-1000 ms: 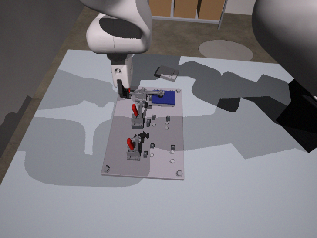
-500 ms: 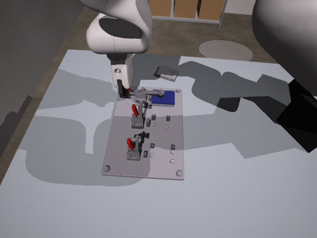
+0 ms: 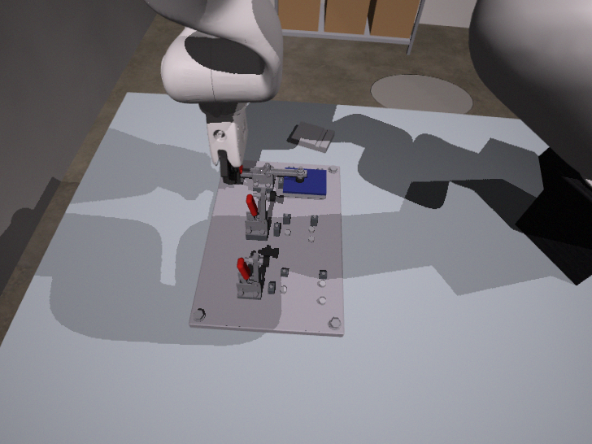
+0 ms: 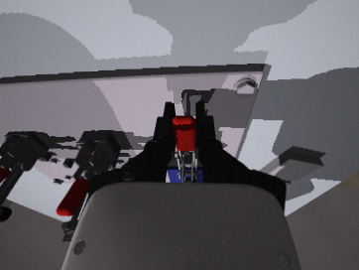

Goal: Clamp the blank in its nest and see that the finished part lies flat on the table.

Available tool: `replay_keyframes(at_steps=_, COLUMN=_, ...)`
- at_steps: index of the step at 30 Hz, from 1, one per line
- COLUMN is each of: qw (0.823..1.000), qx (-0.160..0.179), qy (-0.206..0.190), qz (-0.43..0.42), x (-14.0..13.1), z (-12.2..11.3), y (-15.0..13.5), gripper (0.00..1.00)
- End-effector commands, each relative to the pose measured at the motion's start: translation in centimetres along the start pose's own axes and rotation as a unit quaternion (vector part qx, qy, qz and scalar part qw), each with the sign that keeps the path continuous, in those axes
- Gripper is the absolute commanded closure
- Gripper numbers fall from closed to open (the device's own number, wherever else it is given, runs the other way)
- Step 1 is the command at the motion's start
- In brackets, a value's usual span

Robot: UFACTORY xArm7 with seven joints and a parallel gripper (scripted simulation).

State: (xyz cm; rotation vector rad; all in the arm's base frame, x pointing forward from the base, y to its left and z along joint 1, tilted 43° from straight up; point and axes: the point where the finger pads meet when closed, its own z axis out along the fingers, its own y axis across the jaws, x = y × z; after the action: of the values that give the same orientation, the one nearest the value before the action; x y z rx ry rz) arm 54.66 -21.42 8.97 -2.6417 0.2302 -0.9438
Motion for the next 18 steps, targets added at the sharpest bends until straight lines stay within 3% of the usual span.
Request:
replay_keyframes(at_steps=1, qw=1.000, qx=-0.001, qy=0.001, qz=0.001, x=0.09, z=0.06, y=0.15, gripper=1.00)
replay_keyframes(at_steps=8, qw=1.000, qx=-0.001, qy=0.001, qz=0.001, x=0.09, z=0.06, y=0.15, gripper=1.00)
replay_keyframes(at_steps=9, qw=1.000, qx=-0.001, qy=0.001, qz=0.001, x=0.09, z=0.06, y=0.15, gripper=0.53)
replay_keyframes(at_steps=18, qw=1.000, qx=-0.001, qy=0.001, qz=0.001, x=0.09, z=0.06, y=0.15, gripper=0.53)
